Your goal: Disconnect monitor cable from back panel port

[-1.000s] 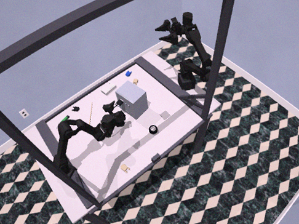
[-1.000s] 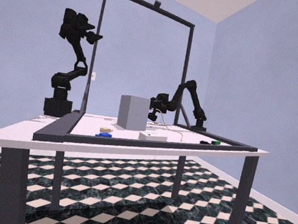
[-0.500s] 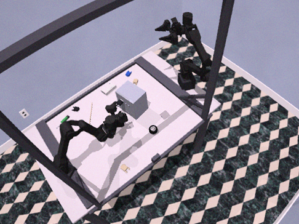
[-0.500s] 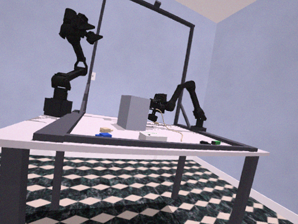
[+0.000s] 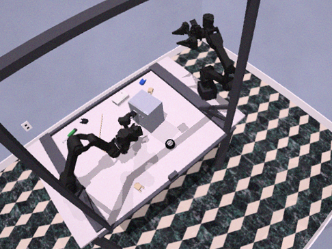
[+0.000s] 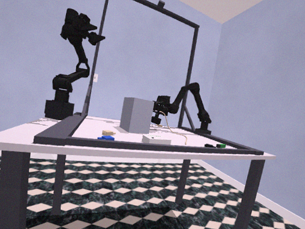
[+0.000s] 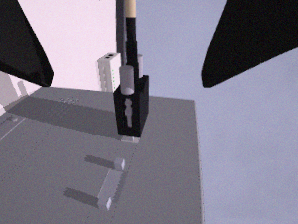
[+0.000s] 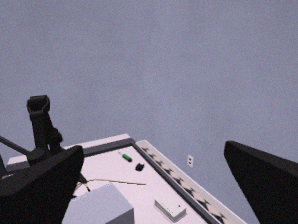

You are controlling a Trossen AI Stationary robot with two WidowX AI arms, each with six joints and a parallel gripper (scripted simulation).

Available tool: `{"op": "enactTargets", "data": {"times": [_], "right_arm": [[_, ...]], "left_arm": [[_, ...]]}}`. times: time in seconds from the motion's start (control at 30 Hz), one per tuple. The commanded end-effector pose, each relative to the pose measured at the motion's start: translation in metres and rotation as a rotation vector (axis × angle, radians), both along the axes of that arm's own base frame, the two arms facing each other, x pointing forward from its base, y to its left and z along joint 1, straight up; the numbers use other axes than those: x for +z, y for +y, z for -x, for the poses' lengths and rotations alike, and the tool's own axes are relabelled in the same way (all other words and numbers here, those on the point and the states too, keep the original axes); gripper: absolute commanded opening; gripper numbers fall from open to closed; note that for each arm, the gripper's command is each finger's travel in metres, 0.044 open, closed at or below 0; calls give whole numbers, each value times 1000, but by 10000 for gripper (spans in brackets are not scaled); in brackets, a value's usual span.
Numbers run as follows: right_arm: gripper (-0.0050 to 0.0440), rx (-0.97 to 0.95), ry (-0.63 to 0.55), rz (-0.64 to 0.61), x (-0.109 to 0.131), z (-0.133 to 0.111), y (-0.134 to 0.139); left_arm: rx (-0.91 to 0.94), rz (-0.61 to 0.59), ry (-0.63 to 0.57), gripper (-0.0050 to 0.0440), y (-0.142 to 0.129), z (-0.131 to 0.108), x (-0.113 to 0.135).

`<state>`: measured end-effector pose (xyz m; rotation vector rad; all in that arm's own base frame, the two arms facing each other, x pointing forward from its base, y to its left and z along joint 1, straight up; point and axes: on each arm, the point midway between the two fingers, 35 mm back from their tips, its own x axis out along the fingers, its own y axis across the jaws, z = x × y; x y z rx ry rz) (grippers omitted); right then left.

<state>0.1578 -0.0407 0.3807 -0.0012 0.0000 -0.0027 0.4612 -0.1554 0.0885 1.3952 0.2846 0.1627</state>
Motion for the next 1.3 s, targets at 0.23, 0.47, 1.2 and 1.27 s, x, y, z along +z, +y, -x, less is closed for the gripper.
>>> {"op": "enactTargets", "data": {"times": [0.23, 0.47, 1.2, 1.27], "right_arm": [[440, 3, -1, 4, 3, 0, 1], [440, 3, -1, 4, 3, 0, 1], [440, 3, -1, 4, 3, 0, 1], [440, 3, -1, 4, 3, 0, 1]], "left_arm": [[1, 7, -21, 224, -1, -2, 11], [1, 7, -21, 104, -1, -2, 11], [1, 91, 6, 0, -1, -2, 13], [1, 107, 12, 0, -1, -2, 13]]}}
